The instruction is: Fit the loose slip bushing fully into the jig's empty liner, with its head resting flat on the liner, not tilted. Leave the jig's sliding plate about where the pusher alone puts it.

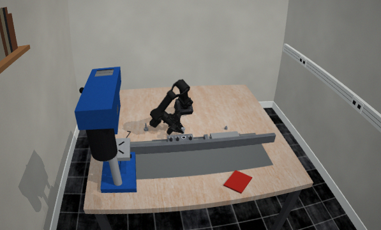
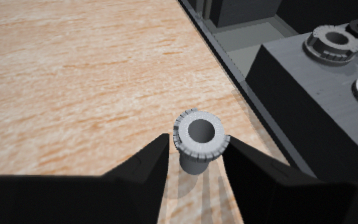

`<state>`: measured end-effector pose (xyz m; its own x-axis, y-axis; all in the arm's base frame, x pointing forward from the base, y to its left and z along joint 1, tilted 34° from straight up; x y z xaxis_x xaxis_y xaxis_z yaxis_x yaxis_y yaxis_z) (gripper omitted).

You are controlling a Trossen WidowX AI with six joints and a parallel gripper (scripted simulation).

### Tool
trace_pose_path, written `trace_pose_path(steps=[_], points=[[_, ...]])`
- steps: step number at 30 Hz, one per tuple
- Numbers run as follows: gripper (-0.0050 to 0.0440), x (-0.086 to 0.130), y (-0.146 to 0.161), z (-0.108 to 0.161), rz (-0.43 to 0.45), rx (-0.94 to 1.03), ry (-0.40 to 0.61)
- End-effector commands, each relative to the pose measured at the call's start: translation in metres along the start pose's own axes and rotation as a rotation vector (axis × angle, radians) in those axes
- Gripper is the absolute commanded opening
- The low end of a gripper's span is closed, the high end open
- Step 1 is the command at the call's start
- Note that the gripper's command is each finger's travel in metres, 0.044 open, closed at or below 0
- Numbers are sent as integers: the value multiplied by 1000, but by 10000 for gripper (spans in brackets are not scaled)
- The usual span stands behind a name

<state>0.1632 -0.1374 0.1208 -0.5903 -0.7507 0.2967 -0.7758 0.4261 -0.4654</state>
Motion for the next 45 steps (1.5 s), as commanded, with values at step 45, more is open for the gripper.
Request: trace_pose_path(steps=[45], points=[[233,22,-2,-171,-36,8,845]])
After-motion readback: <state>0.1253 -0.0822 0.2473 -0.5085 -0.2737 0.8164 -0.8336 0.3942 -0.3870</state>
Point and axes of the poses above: the point midway between the two fingers, 35 mm back from their tips, its own x axis back along the fingers, its own y axis across the jaws, z = x × y, the point moved 8 cm from there along x, back along the fingers, and after that the axes turned 3 degrees about -x, right-handed, at the moved point
